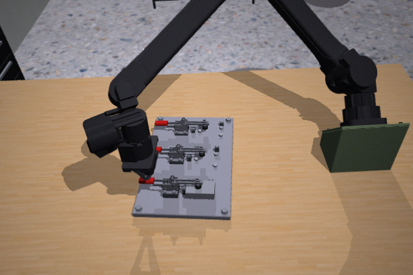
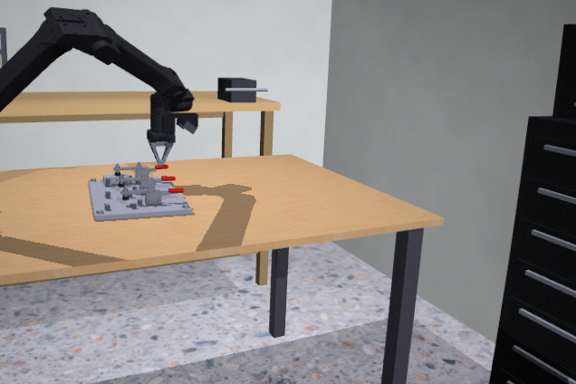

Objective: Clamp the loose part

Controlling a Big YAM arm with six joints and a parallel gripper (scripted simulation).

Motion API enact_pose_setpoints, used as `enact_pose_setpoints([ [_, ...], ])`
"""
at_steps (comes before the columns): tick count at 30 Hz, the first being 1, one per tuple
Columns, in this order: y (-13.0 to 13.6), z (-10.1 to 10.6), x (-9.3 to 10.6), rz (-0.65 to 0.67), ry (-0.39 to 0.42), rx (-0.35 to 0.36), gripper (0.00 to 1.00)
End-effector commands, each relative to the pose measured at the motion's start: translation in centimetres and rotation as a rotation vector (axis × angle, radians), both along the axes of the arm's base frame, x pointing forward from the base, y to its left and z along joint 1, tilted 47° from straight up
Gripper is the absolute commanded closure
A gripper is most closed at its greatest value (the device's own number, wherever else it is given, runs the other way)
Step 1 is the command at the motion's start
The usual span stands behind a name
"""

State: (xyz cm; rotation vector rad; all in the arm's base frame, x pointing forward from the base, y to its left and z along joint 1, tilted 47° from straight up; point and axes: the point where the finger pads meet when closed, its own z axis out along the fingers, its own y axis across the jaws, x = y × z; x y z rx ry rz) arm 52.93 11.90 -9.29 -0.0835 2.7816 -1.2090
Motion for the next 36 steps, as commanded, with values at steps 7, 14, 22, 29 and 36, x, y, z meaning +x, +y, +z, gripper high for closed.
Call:
enact_pose_setpoints([
  [7,-1.4,-1.33,0.49,-0.02,-0.002,0.004,1.0],
  [14,-1.4,-1.34,0.49,-0.02,-0.002,0.005,1.0],
  [22,-1.4,-1.34,0.49,-0.02,-0.002,0.005,1.0],
  [29,-1.39,-1.33,0.49,-0.02,-0.002,0.005,1.0],
  [36,-0.97,-0.89,1.03,-0.029,-0.022,0.012,1.0],
])
